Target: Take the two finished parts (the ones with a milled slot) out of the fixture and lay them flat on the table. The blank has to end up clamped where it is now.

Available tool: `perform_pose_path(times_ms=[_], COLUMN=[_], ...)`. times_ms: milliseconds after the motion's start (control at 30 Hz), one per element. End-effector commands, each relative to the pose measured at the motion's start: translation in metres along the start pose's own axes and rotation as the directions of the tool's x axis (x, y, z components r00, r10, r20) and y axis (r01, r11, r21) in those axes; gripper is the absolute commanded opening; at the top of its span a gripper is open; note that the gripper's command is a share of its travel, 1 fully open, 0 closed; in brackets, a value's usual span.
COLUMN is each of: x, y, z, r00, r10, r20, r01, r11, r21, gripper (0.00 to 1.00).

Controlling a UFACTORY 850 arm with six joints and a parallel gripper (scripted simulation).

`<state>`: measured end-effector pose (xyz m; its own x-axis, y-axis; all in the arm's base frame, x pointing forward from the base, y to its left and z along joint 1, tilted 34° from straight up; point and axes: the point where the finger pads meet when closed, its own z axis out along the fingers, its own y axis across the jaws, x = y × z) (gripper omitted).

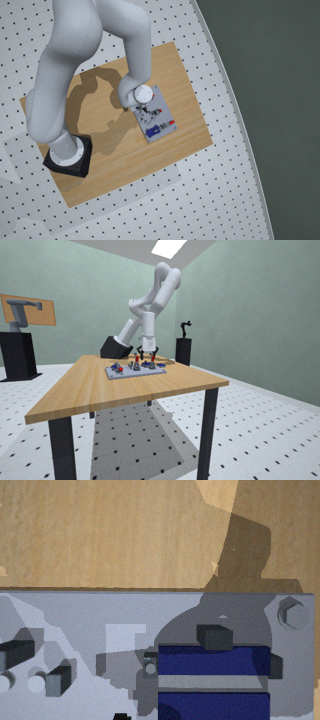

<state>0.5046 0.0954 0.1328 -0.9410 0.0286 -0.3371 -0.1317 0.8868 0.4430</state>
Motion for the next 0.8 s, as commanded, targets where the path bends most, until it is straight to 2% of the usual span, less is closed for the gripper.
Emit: perform_pose_path(times_ms=[0, 767], x=[-0.0005, -0.0005], y=[0.0, 0.0], z=[0.0001, 0.0031], r00=[1.0, 1.0], r10=[0.0, 0.0], r20=[0.001, 0.001], r01=[0.0, 0.0], r11=[1.0, 1.0], r21=[0.0, 0.0], gripper=[1.0, 1.0])
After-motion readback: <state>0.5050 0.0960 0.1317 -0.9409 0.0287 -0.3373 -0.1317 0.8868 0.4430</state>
